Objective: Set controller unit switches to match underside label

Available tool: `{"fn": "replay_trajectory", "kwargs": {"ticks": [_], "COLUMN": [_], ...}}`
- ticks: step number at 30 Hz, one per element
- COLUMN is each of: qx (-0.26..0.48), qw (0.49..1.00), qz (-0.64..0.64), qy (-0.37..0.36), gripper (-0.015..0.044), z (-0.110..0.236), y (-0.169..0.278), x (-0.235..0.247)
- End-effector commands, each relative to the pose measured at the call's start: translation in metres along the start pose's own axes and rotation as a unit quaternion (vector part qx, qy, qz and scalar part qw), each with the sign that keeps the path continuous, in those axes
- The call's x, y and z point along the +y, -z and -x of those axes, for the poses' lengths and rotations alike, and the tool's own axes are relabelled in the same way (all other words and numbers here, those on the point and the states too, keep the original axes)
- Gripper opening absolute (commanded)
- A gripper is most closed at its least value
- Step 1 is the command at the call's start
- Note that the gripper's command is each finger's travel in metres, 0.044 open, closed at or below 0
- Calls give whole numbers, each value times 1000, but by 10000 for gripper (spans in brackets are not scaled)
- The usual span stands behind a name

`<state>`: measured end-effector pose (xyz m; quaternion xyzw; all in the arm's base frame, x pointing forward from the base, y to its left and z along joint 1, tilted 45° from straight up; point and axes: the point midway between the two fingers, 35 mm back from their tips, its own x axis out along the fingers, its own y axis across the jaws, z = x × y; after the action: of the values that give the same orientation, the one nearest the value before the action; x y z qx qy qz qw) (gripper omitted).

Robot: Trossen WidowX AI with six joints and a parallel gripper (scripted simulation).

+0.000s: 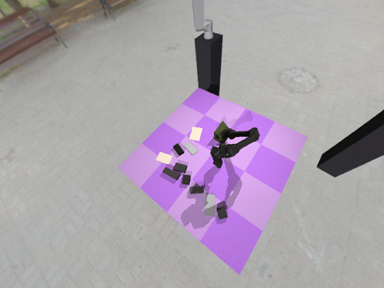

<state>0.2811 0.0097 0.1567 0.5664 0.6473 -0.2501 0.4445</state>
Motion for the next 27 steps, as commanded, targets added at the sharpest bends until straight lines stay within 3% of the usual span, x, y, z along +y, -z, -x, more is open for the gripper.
{"fn": "replay_trajectory", "kwargs": {"ticks": [1,27], "qx": [9,38], "qw": [1000,999], "qz": [-1,-1], "qy": [-1,-1], "gripper": [335,335], "z": [1,7], "y": [5,24], "x": [0,0]}}
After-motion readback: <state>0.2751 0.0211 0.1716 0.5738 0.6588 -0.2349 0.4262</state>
